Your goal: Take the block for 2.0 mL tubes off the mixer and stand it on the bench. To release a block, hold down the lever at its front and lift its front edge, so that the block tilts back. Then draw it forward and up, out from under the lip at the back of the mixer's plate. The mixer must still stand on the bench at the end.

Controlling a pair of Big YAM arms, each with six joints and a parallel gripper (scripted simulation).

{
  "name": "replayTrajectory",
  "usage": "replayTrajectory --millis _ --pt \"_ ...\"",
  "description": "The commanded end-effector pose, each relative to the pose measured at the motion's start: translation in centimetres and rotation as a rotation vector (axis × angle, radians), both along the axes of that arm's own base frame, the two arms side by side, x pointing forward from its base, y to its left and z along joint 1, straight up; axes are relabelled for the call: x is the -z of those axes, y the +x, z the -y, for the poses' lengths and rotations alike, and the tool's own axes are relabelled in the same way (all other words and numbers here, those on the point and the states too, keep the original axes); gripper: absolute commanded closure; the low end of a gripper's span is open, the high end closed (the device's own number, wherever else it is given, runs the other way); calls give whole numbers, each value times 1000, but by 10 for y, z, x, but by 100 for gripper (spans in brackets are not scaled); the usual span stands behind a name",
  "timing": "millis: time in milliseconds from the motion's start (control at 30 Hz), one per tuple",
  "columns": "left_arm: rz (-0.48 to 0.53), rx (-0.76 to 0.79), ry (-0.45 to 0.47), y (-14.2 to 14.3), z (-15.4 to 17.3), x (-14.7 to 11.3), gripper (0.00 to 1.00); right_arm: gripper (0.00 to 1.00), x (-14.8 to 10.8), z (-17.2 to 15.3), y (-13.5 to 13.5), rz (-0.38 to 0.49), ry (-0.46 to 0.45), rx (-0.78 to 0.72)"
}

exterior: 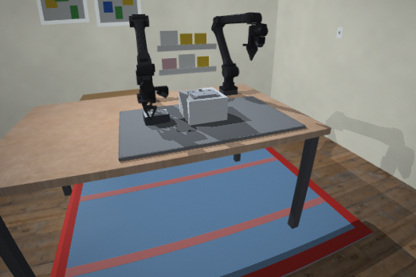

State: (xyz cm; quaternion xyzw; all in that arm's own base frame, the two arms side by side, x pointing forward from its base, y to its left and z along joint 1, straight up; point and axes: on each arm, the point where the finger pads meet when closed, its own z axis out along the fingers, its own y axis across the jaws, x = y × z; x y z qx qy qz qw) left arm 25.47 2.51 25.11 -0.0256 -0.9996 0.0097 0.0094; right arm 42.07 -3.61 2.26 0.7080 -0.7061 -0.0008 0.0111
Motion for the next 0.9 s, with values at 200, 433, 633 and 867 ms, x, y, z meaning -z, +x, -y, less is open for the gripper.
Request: replayTrajectory --millis 200,433,633,867 --pt "72 11 10 18 -2 -30 100 0 -8 3 -9 -2 -4 13" --pt "77 12 11 19 -2 -32 100 0 -12 4 -1 11 -4 12" --pt "69 12 10 18 -1 -29 100 0 -17 4 8 11 -3 11" --pt "41 12 7 11 -1 -18 100 0 -51 5 21 60 -7 10"
